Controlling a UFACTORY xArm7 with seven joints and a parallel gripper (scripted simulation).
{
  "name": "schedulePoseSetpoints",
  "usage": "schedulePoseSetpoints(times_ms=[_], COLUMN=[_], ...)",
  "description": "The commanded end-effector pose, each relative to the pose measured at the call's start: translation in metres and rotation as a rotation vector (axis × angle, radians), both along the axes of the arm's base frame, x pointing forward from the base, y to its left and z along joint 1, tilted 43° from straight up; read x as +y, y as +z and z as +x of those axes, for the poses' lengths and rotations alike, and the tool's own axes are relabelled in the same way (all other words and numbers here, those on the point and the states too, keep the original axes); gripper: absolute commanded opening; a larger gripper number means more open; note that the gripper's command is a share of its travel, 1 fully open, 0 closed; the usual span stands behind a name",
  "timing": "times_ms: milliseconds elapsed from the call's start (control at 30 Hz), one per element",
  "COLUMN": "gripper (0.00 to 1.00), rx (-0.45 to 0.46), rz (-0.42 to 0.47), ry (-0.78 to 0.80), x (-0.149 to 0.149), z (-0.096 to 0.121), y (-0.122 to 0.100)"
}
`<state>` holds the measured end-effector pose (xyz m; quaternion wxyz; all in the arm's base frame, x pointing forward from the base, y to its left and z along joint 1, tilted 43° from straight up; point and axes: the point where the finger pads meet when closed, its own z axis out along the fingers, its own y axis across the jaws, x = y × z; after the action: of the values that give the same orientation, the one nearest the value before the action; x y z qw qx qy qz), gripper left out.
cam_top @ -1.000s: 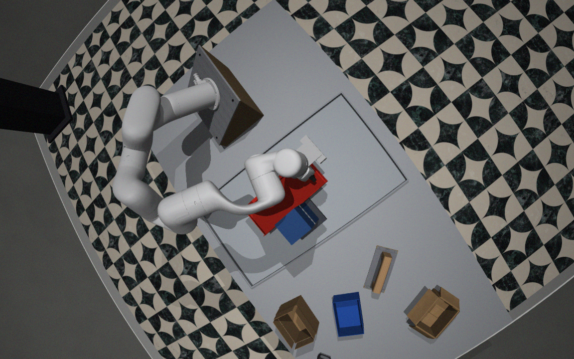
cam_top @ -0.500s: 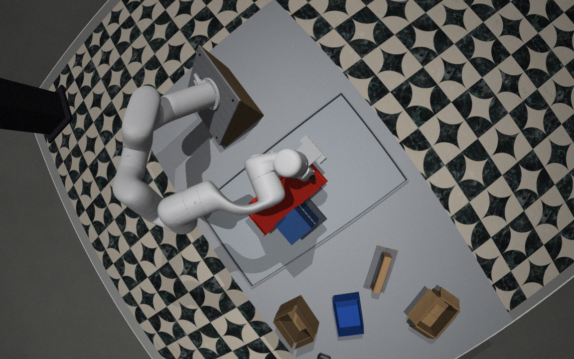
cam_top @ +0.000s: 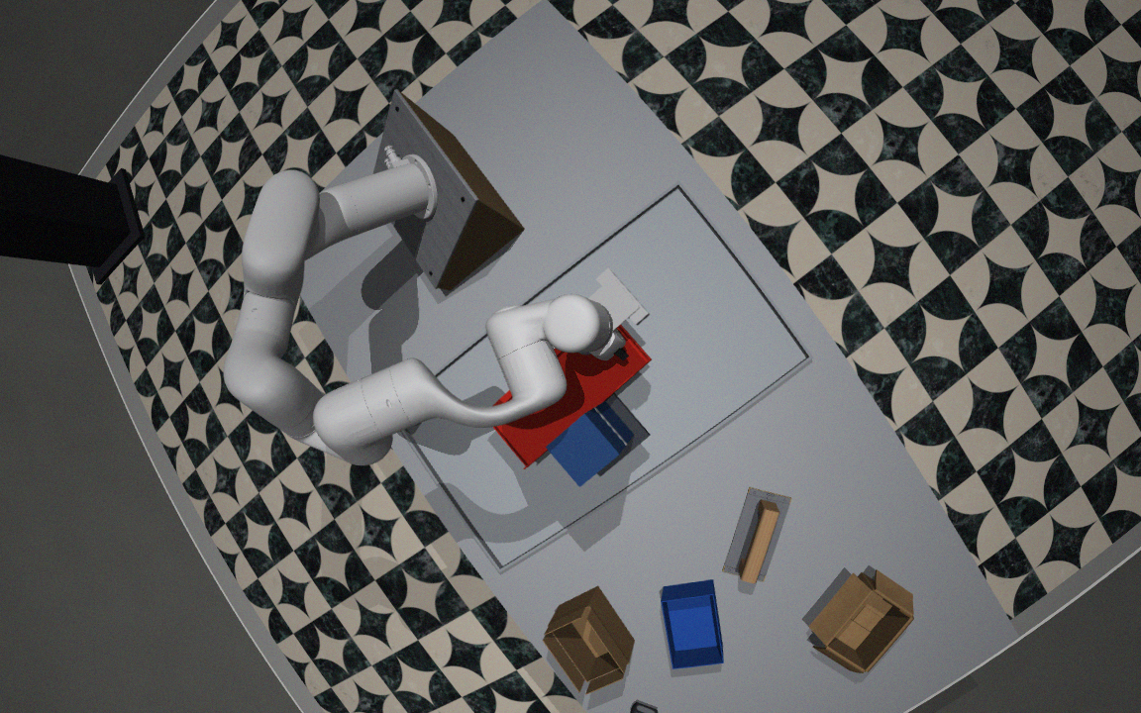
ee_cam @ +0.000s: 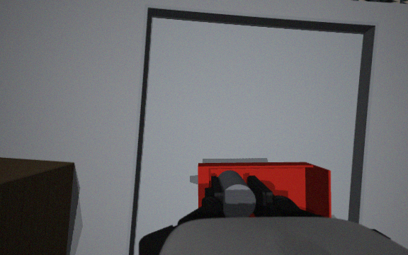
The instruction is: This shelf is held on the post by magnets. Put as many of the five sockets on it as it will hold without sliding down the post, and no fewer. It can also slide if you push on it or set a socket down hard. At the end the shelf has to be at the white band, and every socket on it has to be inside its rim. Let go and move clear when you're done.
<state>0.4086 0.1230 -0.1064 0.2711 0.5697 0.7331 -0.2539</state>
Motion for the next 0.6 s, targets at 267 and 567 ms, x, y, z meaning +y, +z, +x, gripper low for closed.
schedulePoseSetpoints(times_ms=[267, 567], gripper=[0.00, 0.00], rx=[-0.002, -0.002], rz=[0.003, 0.003], ry=[0.003, 0.003], x=[0.0025, 0.0067], z=[0.0005, -0.0002], y=[0.0009, 0.0054])
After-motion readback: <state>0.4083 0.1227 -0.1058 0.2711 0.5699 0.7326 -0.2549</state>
